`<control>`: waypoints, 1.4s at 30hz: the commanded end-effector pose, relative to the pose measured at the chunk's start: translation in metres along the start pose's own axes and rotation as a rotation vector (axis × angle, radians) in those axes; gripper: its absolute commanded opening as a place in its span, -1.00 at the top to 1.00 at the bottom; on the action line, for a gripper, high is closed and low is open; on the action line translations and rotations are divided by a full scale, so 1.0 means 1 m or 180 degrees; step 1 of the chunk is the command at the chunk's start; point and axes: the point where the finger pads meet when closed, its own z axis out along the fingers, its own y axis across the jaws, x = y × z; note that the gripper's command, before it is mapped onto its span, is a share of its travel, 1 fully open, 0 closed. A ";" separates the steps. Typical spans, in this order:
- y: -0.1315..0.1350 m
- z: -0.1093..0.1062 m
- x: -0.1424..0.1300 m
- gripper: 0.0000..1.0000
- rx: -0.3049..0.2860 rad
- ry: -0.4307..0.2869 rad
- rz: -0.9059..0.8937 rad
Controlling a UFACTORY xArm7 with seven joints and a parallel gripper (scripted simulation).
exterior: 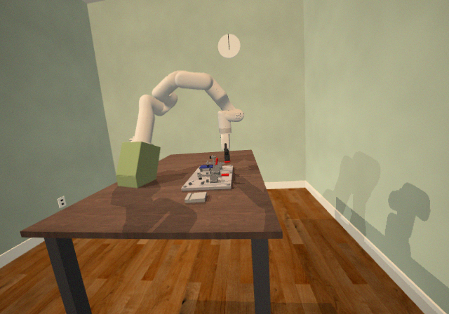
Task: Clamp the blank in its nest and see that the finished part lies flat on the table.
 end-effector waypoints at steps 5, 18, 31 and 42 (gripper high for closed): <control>0.000 -0.001 0.001 1.00 -0.0002 0.0010 0.0001; 0.000 0.001 0.001 1.00 -0.0002 0.0010 0.0001; 0.000 0.002 0.001 1.00 -0.0002 0.0010 0.0001; 0.000 0.003 0.001 1.00 -0.0002 0.0010 0.0001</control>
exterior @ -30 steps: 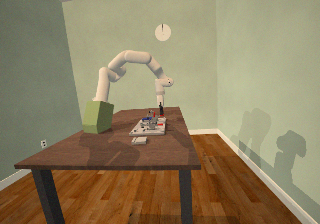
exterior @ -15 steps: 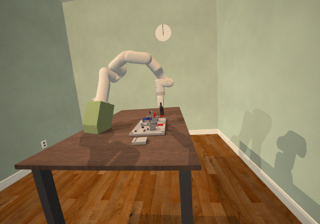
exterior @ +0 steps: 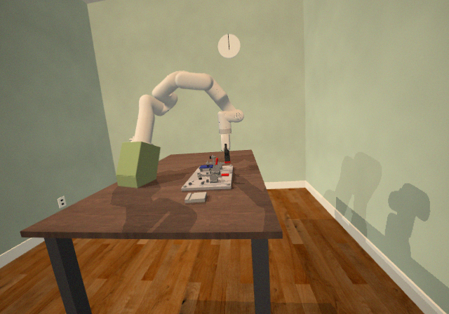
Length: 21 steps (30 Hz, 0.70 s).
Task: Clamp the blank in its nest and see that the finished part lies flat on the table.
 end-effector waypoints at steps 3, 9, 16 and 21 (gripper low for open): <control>0.000 0.000 0.001 1.00 -0.0001 0.0005 0.0001; 0.000 0.002 0.001 1.00 -0.0001 0.0005 0.0001; 0.000 0.002 0.001 1.00 -0.0001 0.0005 0.0001; 0.000 0.002 0.001 1.00 -0.0001 0.0005 0.0001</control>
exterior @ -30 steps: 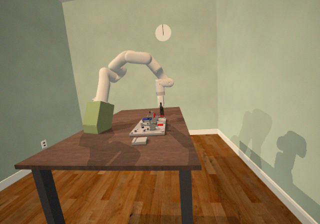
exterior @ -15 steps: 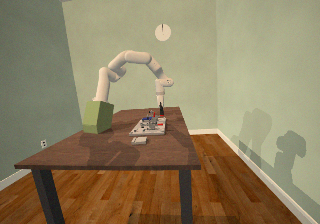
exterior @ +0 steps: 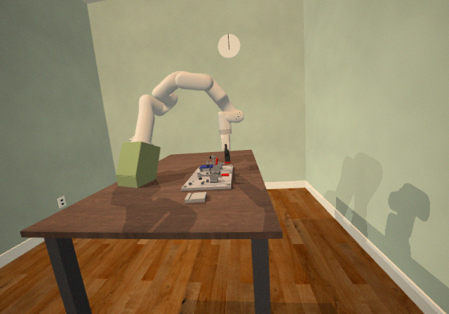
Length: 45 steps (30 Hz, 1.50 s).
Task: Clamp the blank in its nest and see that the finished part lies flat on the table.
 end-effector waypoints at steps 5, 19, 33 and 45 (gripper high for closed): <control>0.000 0.001 0.000 1.00 -0.0001 -0.0002 0.0000; 0.000 0.002 0.000 1.00 -0.0001 -0.0002 0.0000; 0.000 -0.015 0.000 1.00 -0.0001 -0.0002 0.0000; 0.000 -0.053 0.000 1.00 -0.0001 -0.0002 0.0000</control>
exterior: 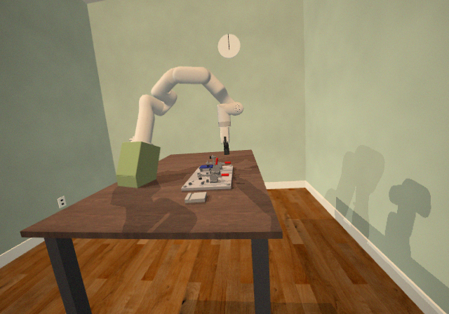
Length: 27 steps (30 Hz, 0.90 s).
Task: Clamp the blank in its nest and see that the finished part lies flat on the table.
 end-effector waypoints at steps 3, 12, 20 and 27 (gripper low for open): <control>0.000 -0.013 0.001 1.00 -0.0001 0.0010 0.0000; 0.000 -0.023 0.001 1.00 -0.0001 0.0010 0.0000; 0.000 -0.023 0.001 -1.00 -0.0001 0.0010 0.0000; 0.000 -0.023 0.001 -1.00 -0.0001 0.0010 0.0000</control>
